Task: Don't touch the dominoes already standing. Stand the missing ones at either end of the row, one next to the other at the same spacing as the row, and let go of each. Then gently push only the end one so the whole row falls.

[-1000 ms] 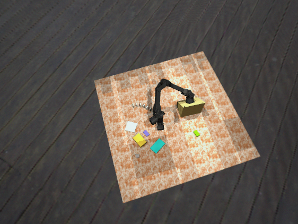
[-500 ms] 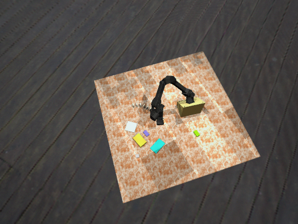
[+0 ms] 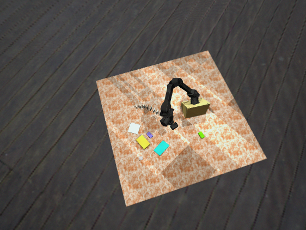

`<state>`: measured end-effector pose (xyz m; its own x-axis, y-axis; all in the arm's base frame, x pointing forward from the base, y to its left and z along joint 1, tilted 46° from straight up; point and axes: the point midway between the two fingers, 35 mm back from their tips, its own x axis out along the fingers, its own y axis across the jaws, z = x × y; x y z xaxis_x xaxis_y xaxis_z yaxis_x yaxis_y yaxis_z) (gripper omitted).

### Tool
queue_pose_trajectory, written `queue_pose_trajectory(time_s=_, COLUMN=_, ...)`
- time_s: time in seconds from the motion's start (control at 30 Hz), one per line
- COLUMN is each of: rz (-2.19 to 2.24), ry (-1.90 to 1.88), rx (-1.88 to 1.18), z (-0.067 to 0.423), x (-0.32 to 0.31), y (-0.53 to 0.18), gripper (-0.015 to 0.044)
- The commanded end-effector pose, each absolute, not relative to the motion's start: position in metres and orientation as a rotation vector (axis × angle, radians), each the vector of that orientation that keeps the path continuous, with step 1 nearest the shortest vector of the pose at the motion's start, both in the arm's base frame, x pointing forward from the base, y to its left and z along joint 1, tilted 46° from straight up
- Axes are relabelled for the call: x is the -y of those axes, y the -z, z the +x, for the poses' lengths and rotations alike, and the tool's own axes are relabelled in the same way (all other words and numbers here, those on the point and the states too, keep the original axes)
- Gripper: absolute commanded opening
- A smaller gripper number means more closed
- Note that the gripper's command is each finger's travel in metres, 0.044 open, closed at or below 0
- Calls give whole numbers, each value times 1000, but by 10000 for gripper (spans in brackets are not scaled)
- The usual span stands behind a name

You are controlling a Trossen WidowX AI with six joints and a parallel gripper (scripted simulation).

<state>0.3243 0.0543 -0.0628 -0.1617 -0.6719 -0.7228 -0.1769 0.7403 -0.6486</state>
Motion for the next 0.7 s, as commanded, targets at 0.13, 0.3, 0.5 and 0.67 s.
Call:
queue_pose_trajectory(time_s=0.13, rz=-1240, ry=-233, rx=-1920, z=273, x=-117, y=119, gripper=27)
queue_pose_trajectory(time_s=0.3, rz=-1326, ry=-359, rx=-1934, z=264, x=-124, y=127, gripper=27)
queue_pose_trajectory(time_s=0.5, rz=-1326, ry=-359, rx=-1934, z=264, x=-124, y=127, gripper=27)
queue_pose_trajectory(time_s=0.67, rz=-1326, ry=-359, rx=-1934, z=264, x=-124, y=127, gripper=27)
